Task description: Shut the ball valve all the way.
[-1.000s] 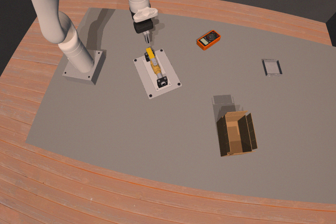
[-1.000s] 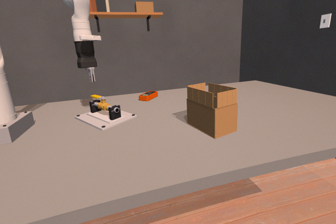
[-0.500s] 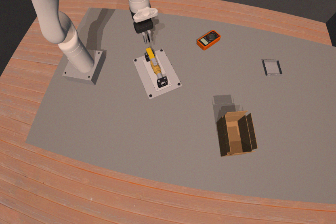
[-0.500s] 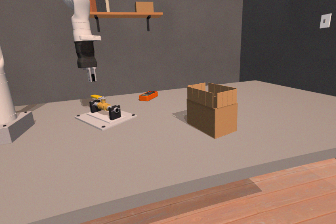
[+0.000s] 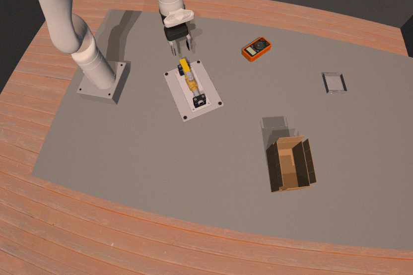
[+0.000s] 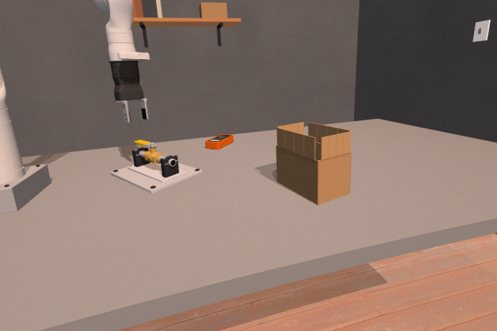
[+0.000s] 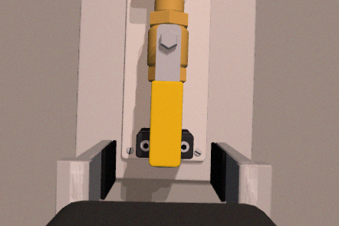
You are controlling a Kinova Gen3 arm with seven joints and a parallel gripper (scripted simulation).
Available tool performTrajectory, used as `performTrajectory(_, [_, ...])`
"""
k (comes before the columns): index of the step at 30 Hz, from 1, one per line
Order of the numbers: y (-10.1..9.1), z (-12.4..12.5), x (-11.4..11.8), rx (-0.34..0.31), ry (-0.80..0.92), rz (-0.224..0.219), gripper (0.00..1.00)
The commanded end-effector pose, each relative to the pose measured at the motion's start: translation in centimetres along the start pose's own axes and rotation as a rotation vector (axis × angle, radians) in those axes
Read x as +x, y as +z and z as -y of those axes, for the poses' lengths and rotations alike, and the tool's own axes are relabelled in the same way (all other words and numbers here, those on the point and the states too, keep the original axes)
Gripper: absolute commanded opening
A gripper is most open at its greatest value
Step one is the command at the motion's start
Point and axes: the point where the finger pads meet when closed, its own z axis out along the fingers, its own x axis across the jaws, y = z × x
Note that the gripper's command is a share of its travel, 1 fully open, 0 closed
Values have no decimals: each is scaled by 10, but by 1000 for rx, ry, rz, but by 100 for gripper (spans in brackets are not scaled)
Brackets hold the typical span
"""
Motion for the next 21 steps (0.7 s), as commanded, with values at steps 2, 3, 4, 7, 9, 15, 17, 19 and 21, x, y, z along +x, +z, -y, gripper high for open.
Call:
performTrajectory(2, [-1,0,-2,-2,12,9,100])
performTrajectory(3, [-1,0,-2,-2,12,9,100])
performTrajectory(4, [-1,0,-2,-2,12,9,100])
performTrajectory(7, [-1,0,-2,-2,12,9,100])
performTrajectory(9, [-1,0,-2,-2,12,9,100])
performTrajectory(15, [-1,0,-2,-2,12,9,100])
performTrajectory(17, [0,0,-2,-2,12,9,100])
performTrajectory(19, [0,0,-1,-2,11,8,100])
performTrajectory(21, [1,0,-1,-3,11,6,100])
